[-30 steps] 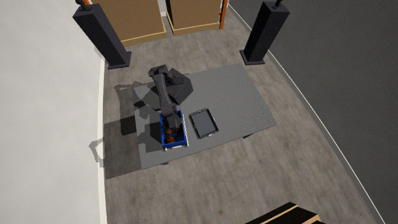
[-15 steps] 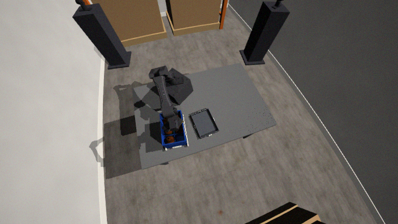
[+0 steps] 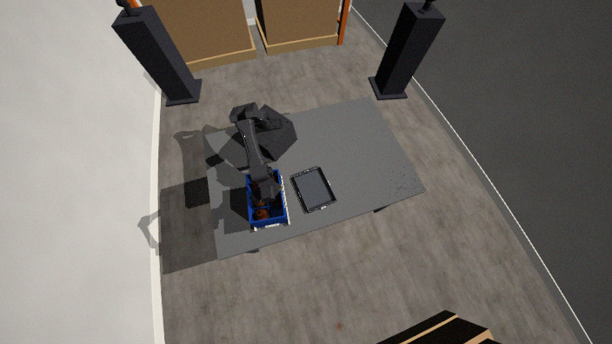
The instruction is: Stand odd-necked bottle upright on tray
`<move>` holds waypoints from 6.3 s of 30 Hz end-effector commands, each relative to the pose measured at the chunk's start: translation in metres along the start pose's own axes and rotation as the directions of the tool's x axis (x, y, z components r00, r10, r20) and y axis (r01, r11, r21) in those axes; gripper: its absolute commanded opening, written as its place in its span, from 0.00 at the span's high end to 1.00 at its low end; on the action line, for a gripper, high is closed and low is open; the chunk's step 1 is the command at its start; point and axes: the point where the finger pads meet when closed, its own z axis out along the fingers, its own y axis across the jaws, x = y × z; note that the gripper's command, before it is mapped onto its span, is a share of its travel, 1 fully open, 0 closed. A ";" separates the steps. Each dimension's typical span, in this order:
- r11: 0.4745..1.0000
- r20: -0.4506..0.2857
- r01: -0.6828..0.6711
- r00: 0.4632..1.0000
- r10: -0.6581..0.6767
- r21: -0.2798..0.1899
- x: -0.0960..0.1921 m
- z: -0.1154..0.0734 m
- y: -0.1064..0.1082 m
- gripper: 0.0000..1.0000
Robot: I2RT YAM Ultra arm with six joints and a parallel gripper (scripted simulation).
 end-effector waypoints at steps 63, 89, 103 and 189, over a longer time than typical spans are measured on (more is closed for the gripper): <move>1.000 0.014 -0.001 1.000 0.002 -0.012 -0.003 0.005 0.000 0.39; 1.000 0.015 0.001 1.000 -0.001 -0.014 -0.003 0.004 0.001 0.39; 1.000 0.015 0.001 1.000 -0.001 -0.014 -0.003 0.004 0.001 0.39; 1.000 0.008 0.001 1.000 -0.001 -0.007 -0.002 0.030 0.000 0.39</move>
